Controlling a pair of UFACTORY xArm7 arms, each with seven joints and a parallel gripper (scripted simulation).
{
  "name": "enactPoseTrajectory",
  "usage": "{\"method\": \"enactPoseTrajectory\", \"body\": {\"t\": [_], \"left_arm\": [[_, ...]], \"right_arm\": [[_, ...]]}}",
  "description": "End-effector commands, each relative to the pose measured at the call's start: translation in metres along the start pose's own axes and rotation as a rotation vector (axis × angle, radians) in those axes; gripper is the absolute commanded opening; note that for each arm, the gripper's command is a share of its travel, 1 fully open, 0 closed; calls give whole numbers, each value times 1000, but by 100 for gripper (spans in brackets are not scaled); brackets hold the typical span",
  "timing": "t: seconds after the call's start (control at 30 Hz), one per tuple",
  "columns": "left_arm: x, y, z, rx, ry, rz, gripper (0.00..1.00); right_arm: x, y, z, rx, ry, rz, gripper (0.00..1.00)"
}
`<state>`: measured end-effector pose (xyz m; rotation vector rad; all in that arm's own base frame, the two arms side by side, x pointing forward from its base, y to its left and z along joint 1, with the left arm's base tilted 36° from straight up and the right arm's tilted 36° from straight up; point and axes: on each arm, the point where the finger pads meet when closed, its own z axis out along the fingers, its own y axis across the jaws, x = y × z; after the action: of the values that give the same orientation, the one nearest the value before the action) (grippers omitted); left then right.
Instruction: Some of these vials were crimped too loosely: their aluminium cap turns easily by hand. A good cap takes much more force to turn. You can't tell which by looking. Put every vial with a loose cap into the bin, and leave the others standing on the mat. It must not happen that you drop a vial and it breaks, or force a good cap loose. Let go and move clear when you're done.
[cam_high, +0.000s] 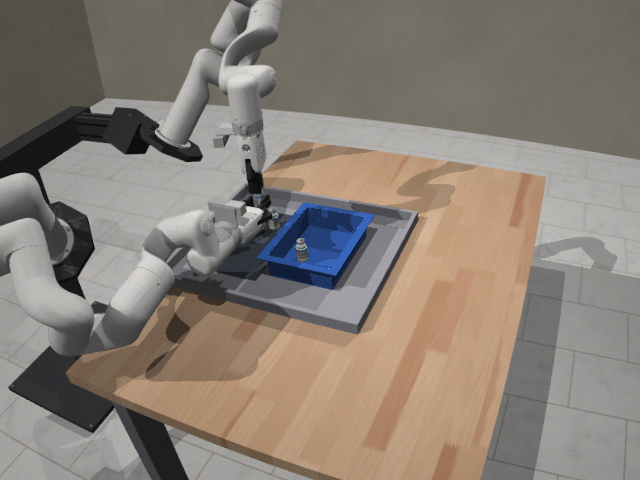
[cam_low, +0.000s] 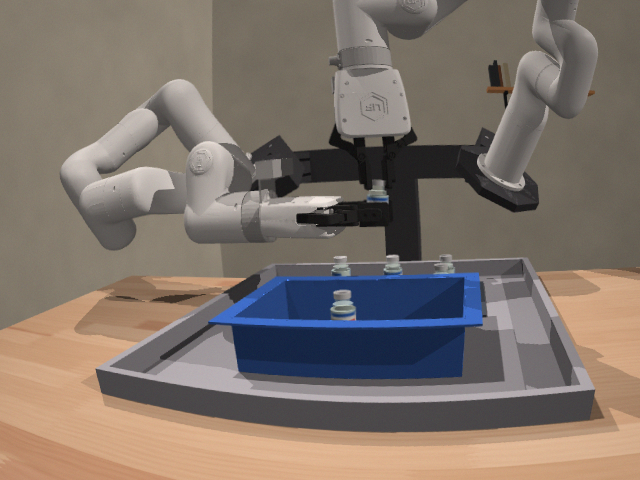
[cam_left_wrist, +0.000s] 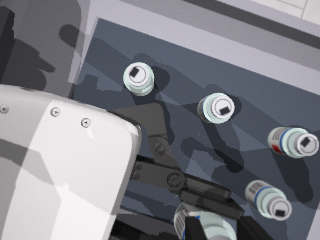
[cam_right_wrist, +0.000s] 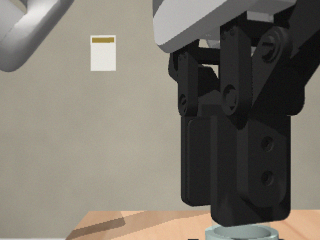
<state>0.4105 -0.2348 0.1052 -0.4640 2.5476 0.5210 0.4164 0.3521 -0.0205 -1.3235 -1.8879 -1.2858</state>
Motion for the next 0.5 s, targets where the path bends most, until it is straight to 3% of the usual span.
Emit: {"method": "enactPoseTrajectory", "body": {"t": [0.0,0.47], "left_arm": [[0,-2,-2,5,-1,-20,23],[0,-2,-2,5,-1,-85,23]], "right_arm": [[3,0,0,1,4,-3,0],[2,0,0,1,4,-3,0]]}}
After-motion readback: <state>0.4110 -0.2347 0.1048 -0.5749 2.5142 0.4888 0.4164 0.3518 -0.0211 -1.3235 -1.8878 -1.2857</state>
